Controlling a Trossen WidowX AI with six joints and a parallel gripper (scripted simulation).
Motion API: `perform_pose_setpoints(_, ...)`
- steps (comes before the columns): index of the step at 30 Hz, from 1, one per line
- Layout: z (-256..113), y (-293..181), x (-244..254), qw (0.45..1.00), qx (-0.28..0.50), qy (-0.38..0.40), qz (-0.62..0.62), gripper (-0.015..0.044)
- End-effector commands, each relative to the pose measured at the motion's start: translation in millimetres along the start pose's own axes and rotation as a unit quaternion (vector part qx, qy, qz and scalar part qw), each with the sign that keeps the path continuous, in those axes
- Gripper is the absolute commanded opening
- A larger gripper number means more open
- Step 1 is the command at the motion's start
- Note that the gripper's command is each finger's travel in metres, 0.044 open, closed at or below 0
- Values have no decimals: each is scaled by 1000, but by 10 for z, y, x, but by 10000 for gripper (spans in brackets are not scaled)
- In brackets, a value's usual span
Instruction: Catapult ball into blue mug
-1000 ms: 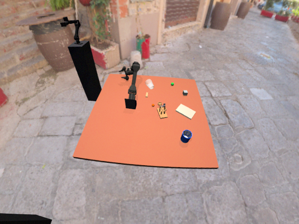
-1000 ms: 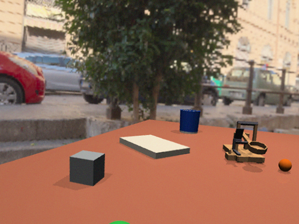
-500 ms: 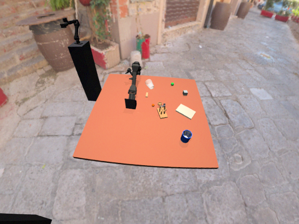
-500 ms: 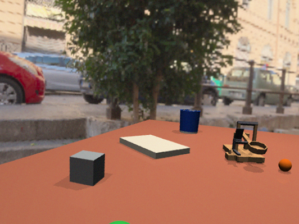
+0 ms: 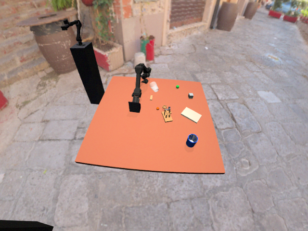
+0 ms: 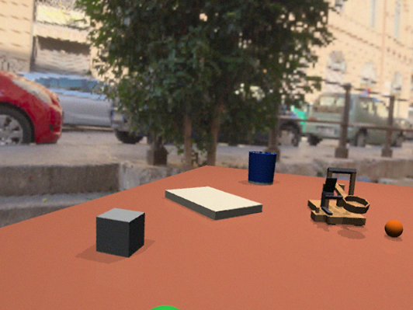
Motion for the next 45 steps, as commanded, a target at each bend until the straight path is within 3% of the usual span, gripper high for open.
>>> perform_pose_setpoints(1,-168,80,-65,999,-30,-28,-13,440)
perform_pose_setpoints(21,-1076,311,-630,968,-157,-196,11,440)
perform_pose_setpoints(45,-1806,374,-972,916,-250,-308,52,440)
Point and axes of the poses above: the point midway between the two fingers, 35 mm back from their tips, its own z axis out along the fingers, its own x axis across the jaws, y = z × x, the point moved 9 cm from there along -z, back along the fingers, and after that the axes turned 14 degrees about z, right-handed, at the moved point
